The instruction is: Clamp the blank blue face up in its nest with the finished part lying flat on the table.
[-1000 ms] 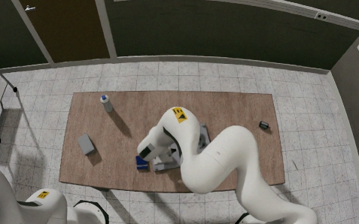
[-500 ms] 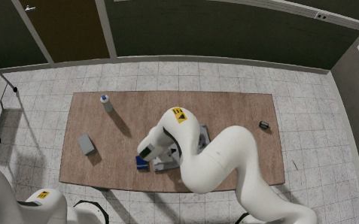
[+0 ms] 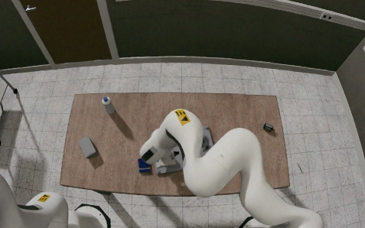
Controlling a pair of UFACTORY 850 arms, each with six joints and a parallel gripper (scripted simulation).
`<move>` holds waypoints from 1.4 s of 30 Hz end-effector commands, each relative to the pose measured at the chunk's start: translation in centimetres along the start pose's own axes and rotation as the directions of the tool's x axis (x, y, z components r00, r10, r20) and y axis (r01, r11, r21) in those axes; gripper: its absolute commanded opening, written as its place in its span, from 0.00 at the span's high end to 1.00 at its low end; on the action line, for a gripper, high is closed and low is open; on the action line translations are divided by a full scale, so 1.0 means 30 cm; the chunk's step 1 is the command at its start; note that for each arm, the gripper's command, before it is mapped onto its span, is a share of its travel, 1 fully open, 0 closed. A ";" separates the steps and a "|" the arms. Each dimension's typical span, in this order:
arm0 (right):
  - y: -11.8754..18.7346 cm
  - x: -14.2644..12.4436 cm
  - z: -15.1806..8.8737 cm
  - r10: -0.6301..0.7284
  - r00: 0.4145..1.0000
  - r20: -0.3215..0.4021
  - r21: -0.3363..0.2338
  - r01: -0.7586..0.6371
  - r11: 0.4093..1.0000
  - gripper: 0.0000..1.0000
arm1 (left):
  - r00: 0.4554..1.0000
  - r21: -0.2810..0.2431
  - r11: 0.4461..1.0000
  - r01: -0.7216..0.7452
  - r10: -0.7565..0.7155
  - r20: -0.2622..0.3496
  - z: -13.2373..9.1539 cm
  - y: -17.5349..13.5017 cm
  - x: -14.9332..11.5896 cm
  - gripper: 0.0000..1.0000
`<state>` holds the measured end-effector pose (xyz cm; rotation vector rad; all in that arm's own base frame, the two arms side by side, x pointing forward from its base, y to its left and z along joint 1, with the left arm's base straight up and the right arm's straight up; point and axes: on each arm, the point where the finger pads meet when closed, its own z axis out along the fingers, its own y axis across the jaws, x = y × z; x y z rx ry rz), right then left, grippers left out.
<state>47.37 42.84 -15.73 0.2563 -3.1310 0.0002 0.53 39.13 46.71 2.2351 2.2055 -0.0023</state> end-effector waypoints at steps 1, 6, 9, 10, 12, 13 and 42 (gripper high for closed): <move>0.002 -0.003 -0.001 0.000 1.000 0.002 -0.001 0.000 1.000 1.00 | 1.000 0.000 1.000 0.000 0.000 -0.002 -0.003 0.000 0.001 0.00; 0.002 -0.003 0.002 0.000 1.000 0.002 -0.001 0.000 1.000 1.00 | 1.000 0.000 1.000 0.000 0.000 -0.002 -0.003 0.000 0.001 0.00; 0.002 -0.003 0.006 0.000 1.000 0.002 -0.001 0.000 1.000 1.00 | 1.000 0.000 1.000 0.000 0.000 -0.002 -0.003 0.000 0.001 0.00; 0.002 -0.003 0.007 0.000 1.000 0.002 -0.001 0.000 1.000 1.00 | 1.000 0.000 1.000 0.000 0.000 -0.002 -0.003 0.000 0.001 0.00; 0.002 -0.003 0.011 0.000 1.000 0.002 -0.001 0.000 1.000 1.00 | 1.000 0.000 1.000 0.000 0.000 -0.002 -0.003 0.000 0.001 0.00; 0.002 -0.003 0.013 0.000 1.000 0.002 -0.001 0.000 1.000 1.00 | 1.000 0.000 1.000 0.000 0.000 -0.002 -0.003 0.000 0.001 0.00; 0.002 -0.003 0.068 0.000 1.000 0.002 -0.001 0.000 1.000 1.00 | 1.000 0.000 1.000 0.000 0.000 -0.002 -0.003 0.000 0.001 0.00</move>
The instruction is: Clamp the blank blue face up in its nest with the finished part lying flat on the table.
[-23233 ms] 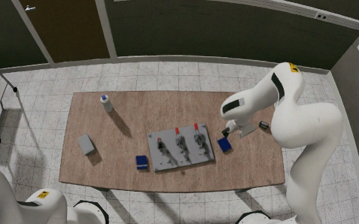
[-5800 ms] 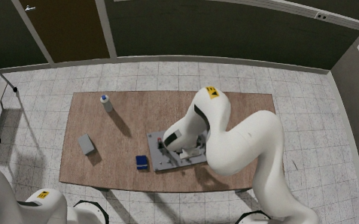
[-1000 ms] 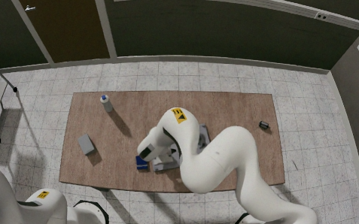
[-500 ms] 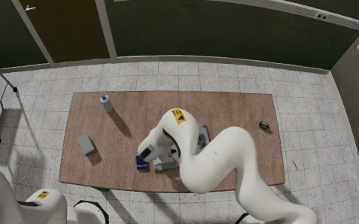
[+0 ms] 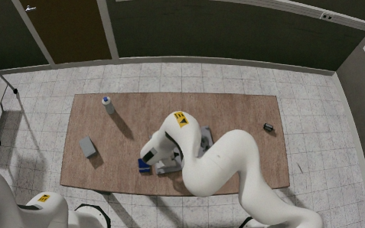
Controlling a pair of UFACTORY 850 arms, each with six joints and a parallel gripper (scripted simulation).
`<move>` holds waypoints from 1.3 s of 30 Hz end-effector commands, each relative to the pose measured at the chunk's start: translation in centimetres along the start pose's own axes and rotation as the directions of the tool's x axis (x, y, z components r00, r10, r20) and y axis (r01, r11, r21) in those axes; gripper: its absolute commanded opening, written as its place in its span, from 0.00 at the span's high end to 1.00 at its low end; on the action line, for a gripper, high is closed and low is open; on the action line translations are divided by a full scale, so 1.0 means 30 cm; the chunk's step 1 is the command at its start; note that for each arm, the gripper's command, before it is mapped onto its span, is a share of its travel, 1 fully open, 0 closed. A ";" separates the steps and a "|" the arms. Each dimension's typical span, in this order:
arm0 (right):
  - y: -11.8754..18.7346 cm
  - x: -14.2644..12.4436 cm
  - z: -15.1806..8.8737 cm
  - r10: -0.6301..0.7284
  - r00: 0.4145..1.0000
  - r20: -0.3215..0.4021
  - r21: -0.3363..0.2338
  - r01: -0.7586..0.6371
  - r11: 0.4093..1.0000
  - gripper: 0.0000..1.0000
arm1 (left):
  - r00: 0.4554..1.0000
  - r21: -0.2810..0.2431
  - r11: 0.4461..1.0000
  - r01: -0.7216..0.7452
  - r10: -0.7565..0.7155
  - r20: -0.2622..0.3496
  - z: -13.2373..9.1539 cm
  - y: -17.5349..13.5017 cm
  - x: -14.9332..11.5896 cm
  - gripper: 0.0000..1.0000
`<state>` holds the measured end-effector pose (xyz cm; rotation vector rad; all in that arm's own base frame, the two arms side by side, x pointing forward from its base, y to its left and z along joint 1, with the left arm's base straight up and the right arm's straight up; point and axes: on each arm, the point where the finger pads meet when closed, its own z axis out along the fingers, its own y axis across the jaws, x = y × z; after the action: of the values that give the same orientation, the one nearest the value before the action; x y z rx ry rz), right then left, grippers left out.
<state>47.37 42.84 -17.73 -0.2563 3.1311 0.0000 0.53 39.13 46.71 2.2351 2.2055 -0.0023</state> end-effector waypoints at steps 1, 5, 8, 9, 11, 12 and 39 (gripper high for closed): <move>0.002 -0.003 0.003 0.000 1.000 0.002 -0.001 0.000 1.000 1.00 | 1.000 0.000 1.000 0.000 0.000 -0.002 -0.003 0.000 0.001 0.00; 0.002 -0.003 0.007 0.000 1.000 0.002 -0.001 0.000 1.000 1.00 | 1.000 0.000 1.000 0.000 0.000 -0.002 -0.003 0.000 0.001 0.00; 0.002 -0.003 0.008 0.000 1.000 0.002 -0.001 0.000 1.000 1.00 | 1.000 0.000 1.000 0.000 0.000 -0.002 -0.003 0.000 0.001 0.00; 0.002 -0.003 0.009 0.000 1.000 0.002 -0.001 0.000 1.000 1.00 | 1.000 0.000 1.000 0.000 0.000 -0.002 -0.003 0.000 0.001 0.00; 0.002 -0.003 0.009 0.000 1.000 0.002 -0.001 0.000 1.000 1.00 | 1.000 0.000 1.000 0.000 0.000 -0.002 -0.003 0.000 0.001 0.00; 0.002 -0.003 0.009 0.000 1.000 0.002 -0.001 0.000 1.000 1.00 | 1.000 0.000 1.000 0.000 0.000 -0.002 -0.003 0.000 0.001 0.00; 0.001 -0.004 0.013 0.000 1.000 0.002 -0.001 0.000 1.000 1.00 | 1.000 0.000 1.000 0.000 0.000 -0.002 -0.003 0.000 0.001 0.00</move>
<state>47.39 42.83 -18.16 -0.2564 3.1312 -0.0002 0.53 39.13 46.71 2.2351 2.2055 -0.0023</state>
